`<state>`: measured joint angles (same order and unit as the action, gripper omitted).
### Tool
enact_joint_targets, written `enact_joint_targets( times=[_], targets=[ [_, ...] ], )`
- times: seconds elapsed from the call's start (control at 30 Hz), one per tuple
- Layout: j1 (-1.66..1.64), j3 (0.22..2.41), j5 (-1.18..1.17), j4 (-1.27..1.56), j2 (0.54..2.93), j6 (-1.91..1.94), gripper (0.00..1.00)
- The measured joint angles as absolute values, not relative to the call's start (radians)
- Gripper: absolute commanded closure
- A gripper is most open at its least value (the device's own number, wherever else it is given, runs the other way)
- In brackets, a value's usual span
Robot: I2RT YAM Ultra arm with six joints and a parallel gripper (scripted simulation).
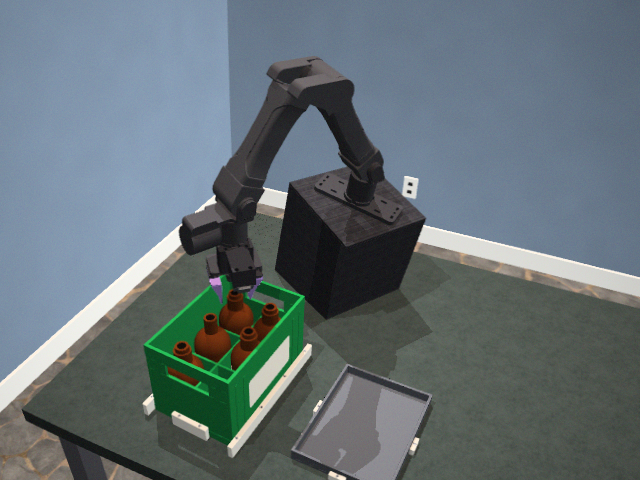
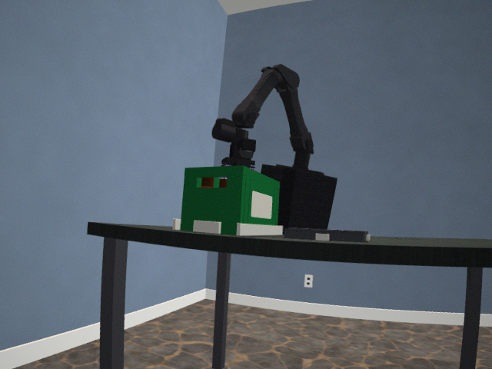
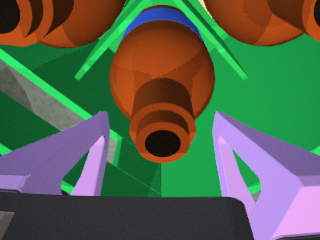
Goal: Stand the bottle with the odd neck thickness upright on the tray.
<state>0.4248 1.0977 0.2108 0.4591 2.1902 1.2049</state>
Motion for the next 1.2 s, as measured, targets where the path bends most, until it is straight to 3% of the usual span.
enact_joint_targets(
  times=[1.2],
  targets=[
    [0.474, 1.155, 0.211, 0.725, 1.988, 1.253, 0.39]
  ],
)
